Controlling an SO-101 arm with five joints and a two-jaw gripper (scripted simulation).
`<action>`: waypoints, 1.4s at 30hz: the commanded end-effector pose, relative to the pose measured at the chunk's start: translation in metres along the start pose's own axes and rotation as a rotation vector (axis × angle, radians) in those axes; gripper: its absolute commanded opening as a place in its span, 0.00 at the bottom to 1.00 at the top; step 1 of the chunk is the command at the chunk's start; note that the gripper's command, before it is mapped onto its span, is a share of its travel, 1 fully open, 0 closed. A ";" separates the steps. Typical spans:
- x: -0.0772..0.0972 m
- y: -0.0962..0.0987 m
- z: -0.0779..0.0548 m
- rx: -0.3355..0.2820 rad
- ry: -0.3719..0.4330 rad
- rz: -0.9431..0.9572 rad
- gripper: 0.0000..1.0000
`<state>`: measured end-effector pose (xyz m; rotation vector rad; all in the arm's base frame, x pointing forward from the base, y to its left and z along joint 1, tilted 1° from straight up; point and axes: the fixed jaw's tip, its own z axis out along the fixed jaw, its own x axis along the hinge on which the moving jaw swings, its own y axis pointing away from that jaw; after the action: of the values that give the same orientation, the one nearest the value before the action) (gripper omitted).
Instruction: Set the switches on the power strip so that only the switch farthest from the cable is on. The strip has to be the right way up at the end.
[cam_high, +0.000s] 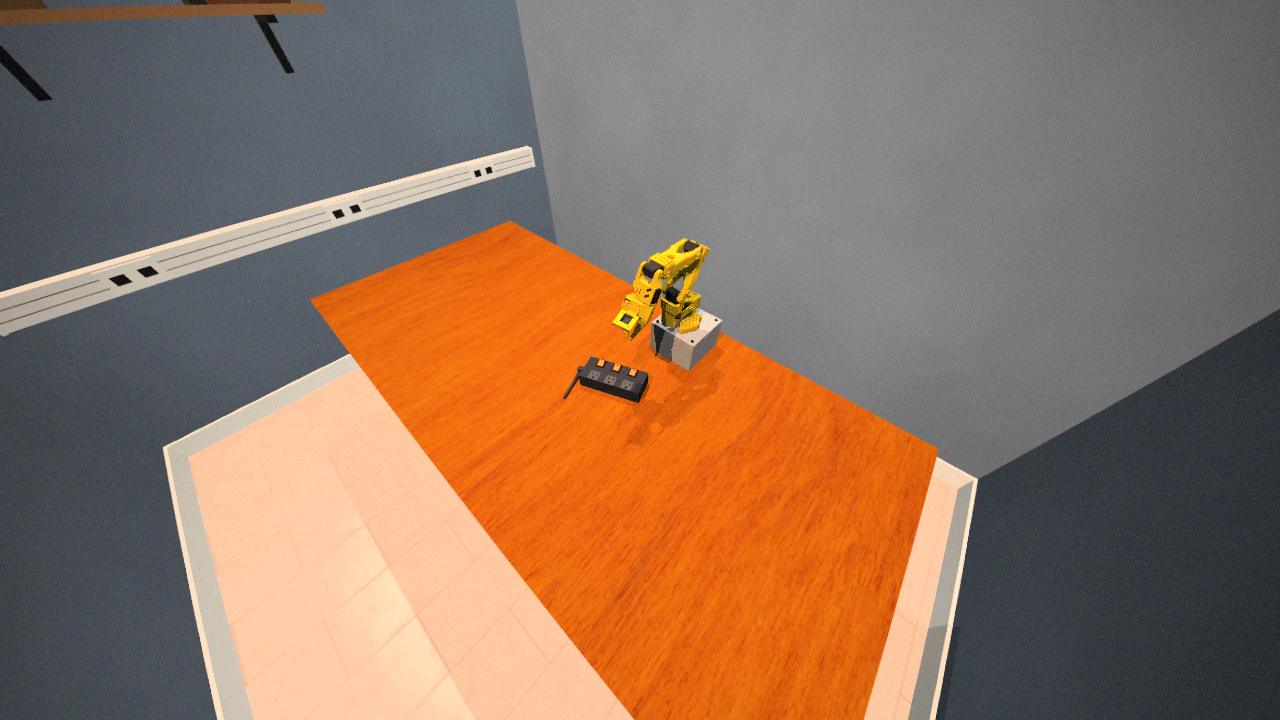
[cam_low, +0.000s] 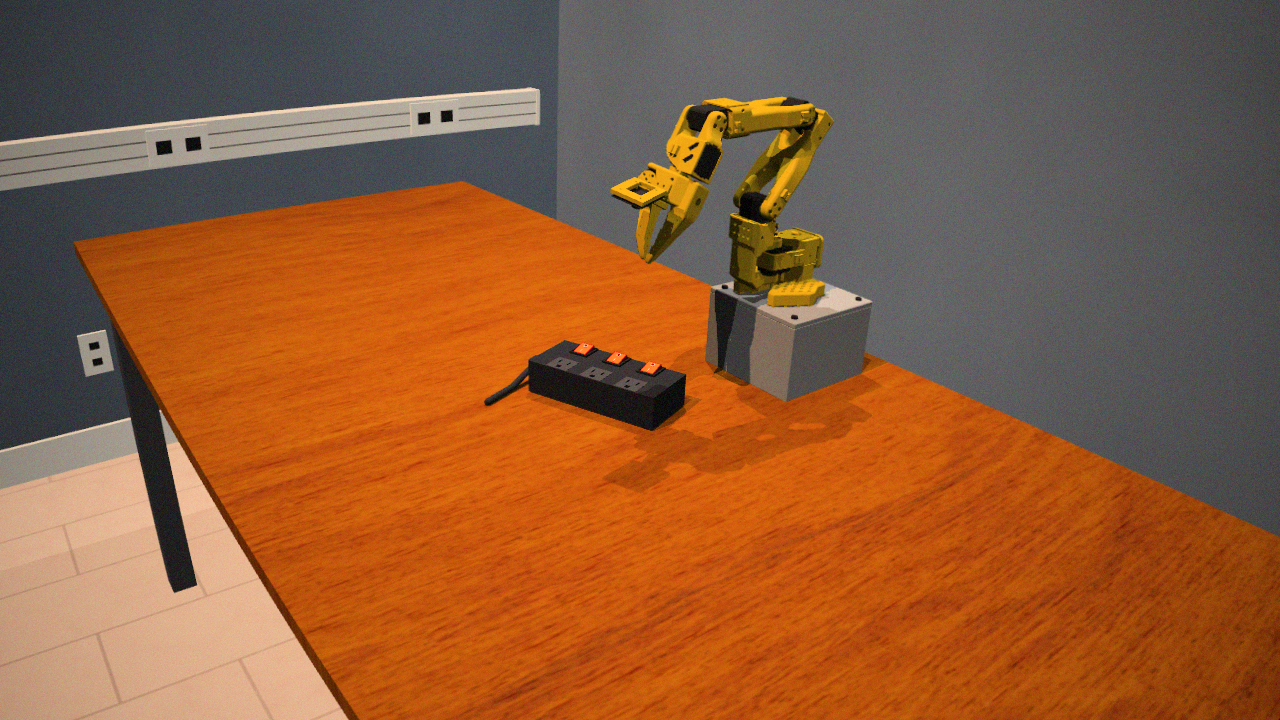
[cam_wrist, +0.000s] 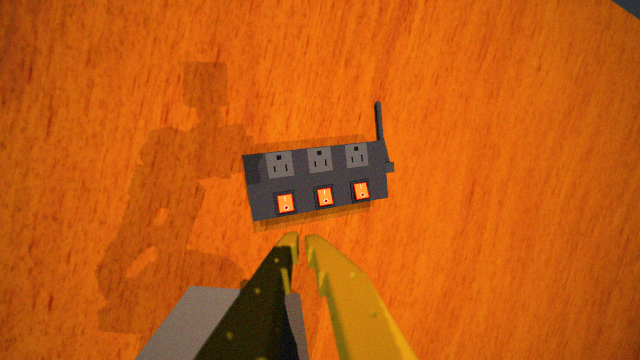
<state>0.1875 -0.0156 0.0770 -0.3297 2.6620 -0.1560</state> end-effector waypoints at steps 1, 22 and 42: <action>0.001 -0.002 0.000 0.007 -0.007 0.003 0.00; 0.005 -0.003 0.009 0.012 -0.002 0.006 0.00; 0.016 -0.005 0.027 0.022 0.007 0.011 0.00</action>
<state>0.1895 -0.0236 0.0518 -0.3110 2.6473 -0.1832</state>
